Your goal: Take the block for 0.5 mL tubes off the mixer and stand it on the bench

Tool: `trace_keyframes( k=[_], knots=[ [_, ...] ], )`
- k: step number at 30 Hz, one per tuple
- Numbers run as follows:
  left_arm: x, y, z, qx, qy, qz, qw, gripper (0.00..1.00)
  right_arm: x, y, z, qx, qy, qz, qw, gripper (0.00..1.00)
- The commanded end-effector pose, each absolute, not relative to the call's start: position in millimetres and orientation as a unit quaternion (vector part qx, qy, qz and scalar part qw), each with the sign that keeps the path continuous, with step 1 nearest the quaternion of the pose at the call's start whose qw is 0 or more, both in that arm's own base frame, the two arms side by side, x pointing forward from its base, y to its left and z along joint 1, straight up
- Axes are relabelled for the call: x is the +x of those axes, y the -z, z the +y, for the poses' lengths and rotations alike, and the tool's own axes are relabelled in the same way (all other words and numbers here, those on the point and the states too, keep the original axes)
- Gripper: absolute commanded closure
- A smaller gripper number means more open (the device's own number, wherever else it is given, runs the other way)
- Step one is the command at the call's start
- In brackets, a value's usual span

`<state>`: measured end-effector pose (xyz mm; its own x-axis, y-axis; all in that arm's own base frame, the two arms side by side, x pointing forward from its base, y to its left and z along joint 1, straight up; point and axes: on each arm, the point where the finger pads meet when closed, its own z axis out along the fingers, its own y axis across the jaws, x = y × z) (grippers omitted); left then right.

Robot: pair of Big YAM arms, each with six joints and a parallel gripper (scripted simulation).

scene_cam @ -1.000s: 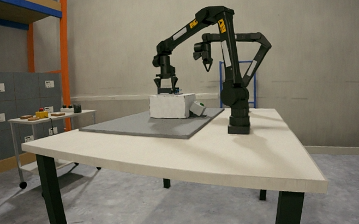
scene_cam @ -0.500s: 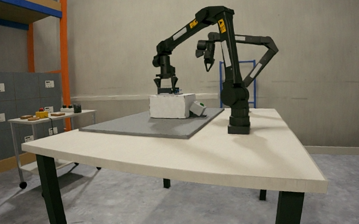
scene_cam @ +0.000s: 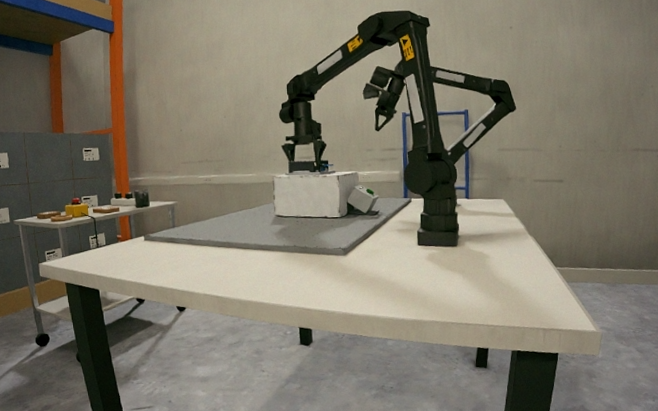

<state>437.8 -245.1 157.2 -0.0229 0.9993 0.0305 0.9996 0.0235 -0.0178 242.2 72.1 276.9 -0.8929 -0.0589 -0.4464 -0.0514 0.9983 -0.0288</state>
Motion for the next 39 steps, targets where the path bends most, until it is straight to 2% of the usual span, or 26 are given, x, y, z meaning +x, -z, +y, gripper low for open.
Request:
trace_keyframes(
  k=[1, 12, 20, 24, 34, 39],
  knots=[
    [443, -183, -253, -0.705, 0.011, -0.709, -0.012, 1.0, 237, -287, 96, -0.002, -0.013, 0.958, 0.287, 1.0],
    [443, -183, -253, -0.705, 0.011, -0.709, -0.012, 1.0, 234, -284, 139, 0.002, -0.011, 0.938, 0.346, 1.0],
    [443, -183, -253, -0.705, 0.011, -0.709, -0.012, 1.0, 223, -276, 186, 0.009, -0.019, 0.908, 0.419, 1.0],
    [443, -183, -253, -0.705, 0.011, -0.709, -0.012, 1.0, 223, -282, 206, 0.018, -0.019, 0.913, 0.407, 1.0],
    [443, -183, -253, -0.705, 0.011, -0.709, -0.012, 1.0, 213, -301, 254, 0.015, -0.047, 0.868, 0.493, 1.0],
    [443, -183, -253, -0.705, 0.011, -0.709, -0.012, 1.0, 215, -300, 278, 0.019, -0.034, 0.877, 0.479, 1.0]
  ],
)
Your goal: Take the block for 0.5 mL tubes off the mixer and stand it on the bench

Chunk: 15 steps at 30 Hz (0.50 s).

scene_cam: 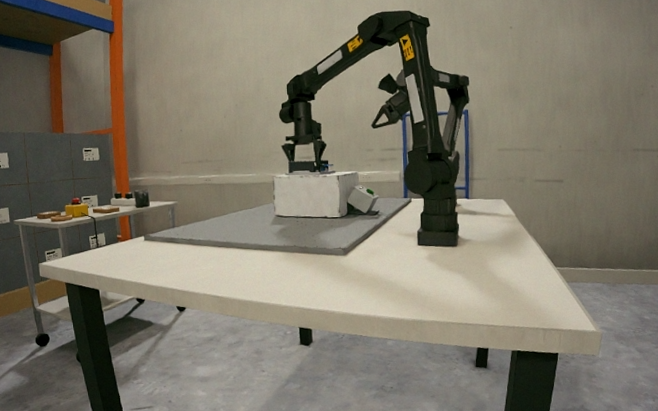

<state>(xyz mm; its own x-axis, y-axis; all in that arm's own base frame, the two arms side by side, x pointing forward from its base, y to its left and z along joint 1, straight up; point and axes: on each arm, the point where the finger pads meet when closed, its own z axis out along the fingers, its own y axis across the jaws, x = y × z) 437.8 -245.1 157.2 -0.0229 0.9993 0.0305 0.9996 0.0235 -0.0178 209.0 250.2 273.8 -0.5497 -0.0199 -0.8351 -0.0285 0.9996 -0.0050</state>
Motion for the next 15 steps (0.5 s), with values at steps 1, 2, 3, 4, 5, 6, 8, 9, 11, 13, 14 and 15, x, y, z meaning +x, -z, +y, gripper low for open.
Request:
trace_keyframes(
  k=[1, 2, 3, 4, 5, 6, 8, 9, 11, 13, 14, 15],
  knots=[
    [443, -183, -253, -0.705, 0.011, -0.709, -0.012, 1.0, 215, -294, 277, 0.018, -0.033, 0.878, 0.478, 1.0],
    [443, -183, -253, -0.705, 0.011, -0.709, -0.012, 1.0, 214, -287, 276, 0.018, -0.036, 0.878, 0.477, 1.0],
    [443, -183, -253, -0.705, 0.011, -0.709, -0.012, 1.0, 213, -281, 276, 0.018, -0.038, 0.878, 0.477, 1.0],
    [443, -183, -253, -0.705, 0.011, -0.709, -0.012, 1.0, 213, -275, 277, 0.017, -0.038, 0.878, 0.476, 1.0],
    [443, -183, -253, -0.705, 0.011, -0.709, -0.012, 1.0, 213, -275, 277, 0.017, -0.038, 0.878, 0.476, 1.0],
    [443, -183, -253, -0.705, 0.011, -0.709, -0.012, 1.0, 213, -275, 277, 0.017, -0.038, 0.878, 0.476, 1.0],
    [443, -183, -253, -0.705, 0.011, -0.709, -0.012, 1.0, 212, -260, 277, 0.012, -0.031, 0.88, 0.474, 1.0],
    [443, -183, -253, -0.705, 0.011, -0.709, -0.012, 1.0, 212, -252, 278, 0.011, -0.029, 0.881, 0.472, 1.0],
    [443, -183, -253, -0.705, 0.011, -0.709, -0.012, 1.0, 212, -241, 279, 0.007, -0.023, 0.883, 0.468, 1.0],
    [443, -183, -253, -0.705, 0.011, -0.709, -0.012, 1.0, 213, -241, 274, 0.004, -0.016, 0.884, 0.467, 1.0],
    [443, -183, -253, -0.705, 0.011, -0.709, -0.012, 1.0, 216, -242, 273, 0.005, -0.014, 0.884, 0.468, 1.0],
    [443, -183, -253, -0.705, 0.011, -0.709, -0.012, 1.0, 220, -243, 272, 0.006, -0.015, 0.883, 0.469, 1.0]
  ],
)
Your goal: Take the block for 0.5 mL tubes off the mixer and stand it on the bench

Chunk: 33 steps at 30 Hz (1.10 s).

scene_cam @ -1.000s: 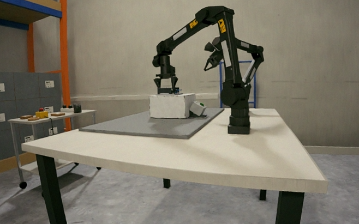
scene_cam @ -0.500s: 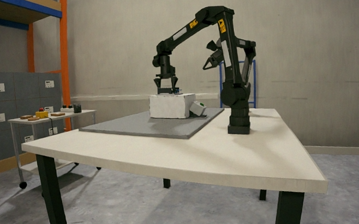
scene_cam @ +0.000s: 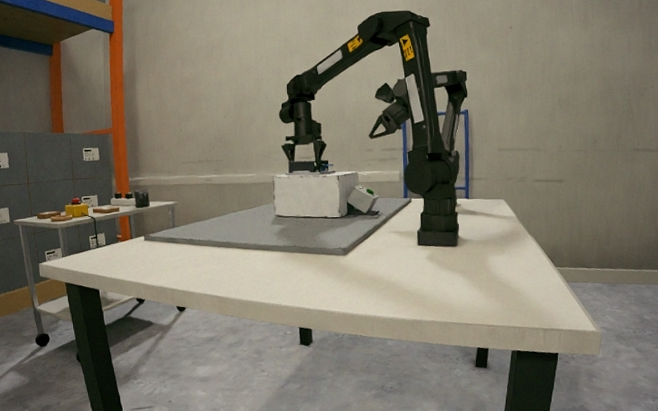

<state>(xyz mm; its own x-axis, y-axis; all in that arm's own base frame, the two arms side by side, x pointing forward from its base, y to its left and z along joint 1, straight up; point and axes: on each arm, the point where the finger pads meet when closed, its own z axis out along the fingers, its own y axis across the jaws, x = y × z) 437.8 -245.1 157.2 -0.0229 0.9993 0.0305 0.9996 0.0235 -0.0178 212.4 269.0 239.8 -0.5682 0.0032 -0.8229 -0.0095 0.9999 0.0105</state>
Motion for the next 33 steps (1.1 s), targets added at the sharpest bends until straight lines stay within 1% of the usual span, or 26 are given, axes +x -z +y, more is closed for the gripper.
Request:
trace_keyframes(
  k=[1, 33],
  knots=[
    [443, -183, -253, -0.705, 0.011, -0.709, -0.012, 1.0, 223, -243, 272, 0.007, -0.014, 0.883, 0.469, 1.0],
    [443, -183, -253, -0.705, 0.011, -0.709, -0.012, 1.0, 275, -257, 307, 0.007, -0.024, 0.878, 0.478, 1.0]
  ],
)
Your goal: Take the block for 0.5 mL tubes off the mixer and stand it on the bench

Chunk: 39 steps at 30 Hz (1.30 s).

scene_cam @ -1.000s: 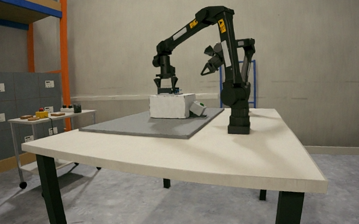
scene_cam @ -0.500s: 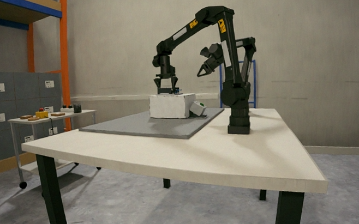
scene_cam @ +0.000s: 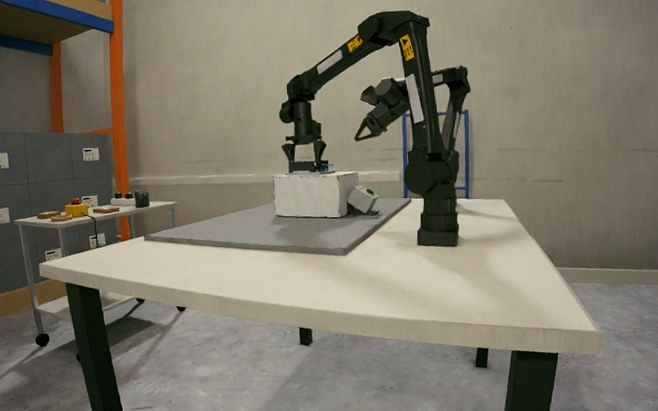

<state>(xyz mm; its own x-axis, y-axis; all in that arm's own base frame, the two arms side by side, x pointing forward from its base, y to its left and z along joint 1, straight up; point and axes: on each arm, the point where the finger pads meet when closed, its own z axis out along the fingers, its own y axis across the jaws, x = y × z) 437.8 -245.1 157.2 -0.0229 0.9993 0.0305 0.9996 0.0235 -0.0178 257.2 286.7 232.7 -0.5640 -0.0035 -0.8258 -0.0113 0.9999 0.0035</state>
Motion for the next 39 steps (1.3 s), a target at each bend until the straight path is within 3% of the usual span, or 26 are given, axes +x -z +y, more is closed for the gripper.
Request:
trace_keyframes(
  k=[1, 39],
  knots=[
    [443, -183, -253, -0.705, 0.011, -0.709, -0.012, 1.0, 277, -256, 308, 0.006, -0.024, 0.878, 0.478, 1.0],
    [443, -183, -253, -0.705, 0.011, -0.709, -0.012, 1.0, 327, -245, 333, 0.005, -0.022, 0.877, 0.481, 1.0]
  ],
)
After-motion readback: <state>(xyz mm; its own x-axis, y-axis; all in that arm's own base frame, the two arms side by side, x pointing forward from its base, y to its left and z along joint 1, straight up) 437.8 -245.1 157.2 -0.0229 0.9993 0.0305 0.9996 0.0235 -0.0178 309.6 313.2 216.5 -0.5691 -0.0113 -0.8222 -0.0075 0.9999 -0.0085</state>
